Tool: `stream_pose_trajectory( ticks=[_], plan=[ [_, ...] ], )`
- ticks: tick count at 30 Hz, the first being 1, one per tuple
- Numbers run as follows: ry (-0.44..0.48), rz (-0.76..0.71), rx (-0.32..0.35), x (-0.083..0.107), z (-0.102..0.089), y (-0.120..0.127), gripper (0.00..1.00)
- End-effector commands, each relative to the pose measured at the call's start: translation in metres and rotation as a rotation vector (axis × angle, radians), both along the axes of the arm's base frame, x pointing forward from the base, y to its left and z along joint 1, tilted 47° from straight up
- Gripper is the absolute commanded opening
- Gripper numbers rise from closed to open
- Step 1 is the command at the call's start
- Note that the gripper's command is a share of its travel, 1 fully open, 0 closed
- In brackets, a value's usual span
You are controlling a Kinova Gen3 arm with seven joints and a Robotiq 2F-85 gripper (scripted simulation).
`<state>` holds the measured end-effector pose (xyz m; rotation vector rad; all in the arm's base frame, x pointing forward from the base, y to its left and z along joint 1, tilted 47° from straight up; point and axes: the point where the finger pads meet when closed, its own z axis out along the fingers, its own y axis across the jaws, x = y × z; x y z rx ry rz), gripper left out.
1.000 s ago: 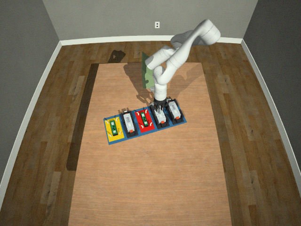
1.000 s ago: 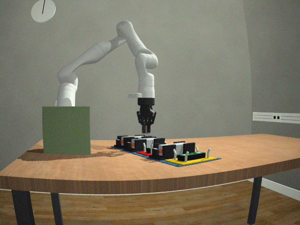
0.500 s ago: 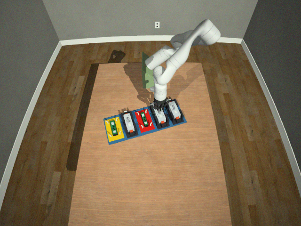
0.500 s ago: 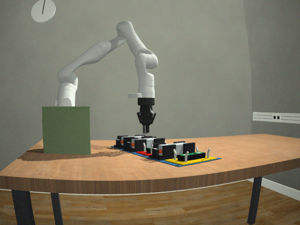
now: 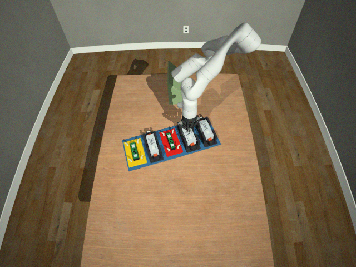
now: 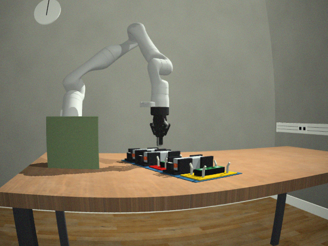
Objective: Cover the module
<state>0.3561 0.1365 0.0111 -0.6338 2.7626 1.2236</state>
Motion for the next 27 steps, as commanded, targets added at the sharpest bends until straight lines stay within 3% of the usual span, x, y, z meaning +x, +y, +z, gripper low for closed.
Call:
stream_pose_trajectory(
  ticks=[1, 14, 15, 27],
  plan=[
    [-0.001, -0.001, -0.001, 0.0005, 0.0002, -0.0006, 0.0],
    [-0.001, -0.001, -0.001, 0.0005, 0.0002, -0.0006, 0.0],
    [-0.001, -0.001, -0.001, 0.0005, 0.0002, -0.0006, 1.0],
    [-0.001, -0.001, -0.001, 0.0005, 0.0002, -0.0006, 1.0]
  ],
)
